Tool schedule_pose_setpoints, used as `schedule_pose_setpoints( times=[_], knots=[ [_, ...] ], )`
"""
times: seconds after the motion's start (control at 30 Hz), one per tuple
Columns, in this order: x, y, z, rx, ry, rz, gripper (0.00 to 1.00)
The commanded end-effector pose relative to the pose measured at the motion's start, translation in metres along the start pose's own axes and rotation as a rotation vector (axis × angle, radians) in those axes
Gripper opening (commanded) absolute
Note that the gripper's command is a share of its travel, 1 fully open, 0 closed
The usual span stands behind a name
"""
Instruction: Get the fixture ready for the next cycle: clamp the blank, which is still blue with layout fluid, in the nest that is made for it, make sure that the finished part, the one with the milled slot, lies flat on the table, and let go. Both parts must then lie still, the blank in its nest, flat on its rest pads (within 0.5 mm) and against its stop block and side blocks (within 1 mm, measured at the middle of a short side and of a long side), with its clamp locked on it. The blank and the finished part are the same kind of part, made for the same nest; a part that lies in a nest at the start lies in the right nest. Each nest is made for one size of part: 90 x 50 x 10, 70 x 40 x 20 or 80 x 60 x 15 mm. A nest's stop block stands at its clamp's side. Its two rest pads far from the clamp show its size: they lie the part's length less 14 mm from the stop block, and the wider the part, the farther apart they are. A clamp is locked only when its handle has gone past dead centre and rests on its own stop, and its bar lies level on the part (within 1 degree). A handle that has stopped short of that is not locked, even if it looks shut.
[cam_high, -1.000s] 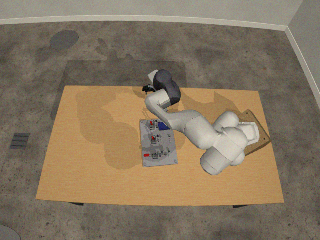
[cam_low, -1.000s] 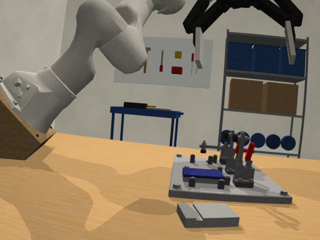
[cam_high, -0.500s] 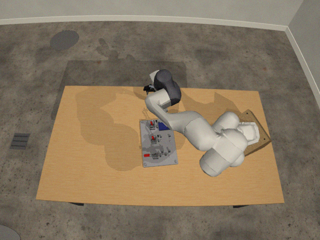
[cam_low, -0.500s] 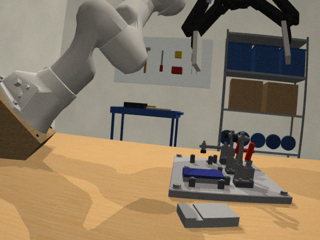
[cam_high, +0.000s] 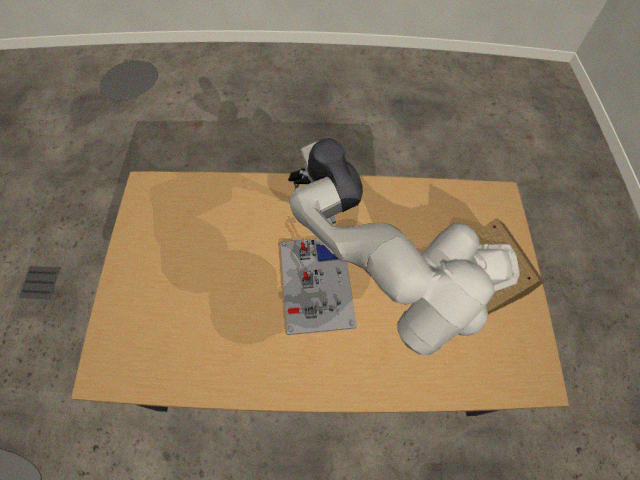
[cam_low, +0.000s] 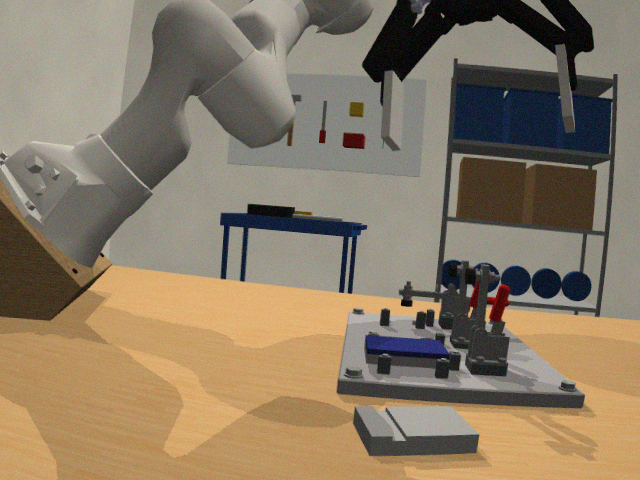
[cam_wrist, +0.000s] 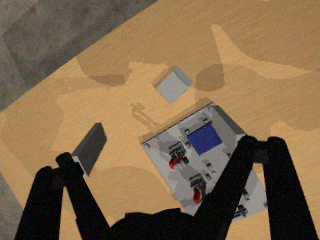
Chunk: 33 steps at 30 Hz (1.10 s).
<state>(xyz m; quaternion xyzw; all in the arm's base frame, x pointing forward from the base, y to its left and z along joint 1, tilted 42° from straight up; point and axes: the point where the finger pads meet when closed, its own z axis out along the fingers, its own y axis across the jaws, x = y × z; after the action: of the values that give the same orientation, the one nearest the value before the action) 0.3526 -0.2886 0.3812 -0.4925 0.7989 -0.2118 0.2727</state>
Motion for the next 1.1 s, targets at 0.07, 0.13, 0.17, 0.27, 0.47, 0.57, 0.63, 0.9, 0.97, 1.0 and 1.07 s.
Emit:
schedule_pose_setpoints(
  times=[0.07, 0.13, 0.17, 0.27, 0.47, 0.57, 0.63, 0.9, 0.97, 1.0, 1.07],
  knots=[
    [-0.001, 0.000, 0.000, 0.000, -0.004, 0.022, 1.00],
    [-0.001, 0.000, 0.000, 0.000, -0.004, 0.022, 1.00],
    [-0.001, 0.000, 0.000, 0.000, -0.004, 0.022, 1.00],
    [-0.001, 0.000, 0.000, 0.000, -0.004, 0.022, 1.00],
    [-0.012, 0.012, 0.000, -0.032, -0.040, 0.182, 1.00],
    [-0.012, 0.012, 0.000, -0.032, -0.040, 0.182, 1.00],
    [-0.012, 0.012, 0.000, -0.032, -0.040, 0.182, 1.00],
    [-0.012, 0.012, 0.000, -0.032, -0.040, 0.182, 1.00],
    [-0.012, 0.012, 0.000, -0.032, -0.040, 0.182, 1.00],
    [-0.012, 0.012, 0.000, -0.032, -0.040, 0.182, 1.00],
    [-0.012, 0.012, 0.000, -0.032, -0.040, 0.182, 1.00]
  ],
)
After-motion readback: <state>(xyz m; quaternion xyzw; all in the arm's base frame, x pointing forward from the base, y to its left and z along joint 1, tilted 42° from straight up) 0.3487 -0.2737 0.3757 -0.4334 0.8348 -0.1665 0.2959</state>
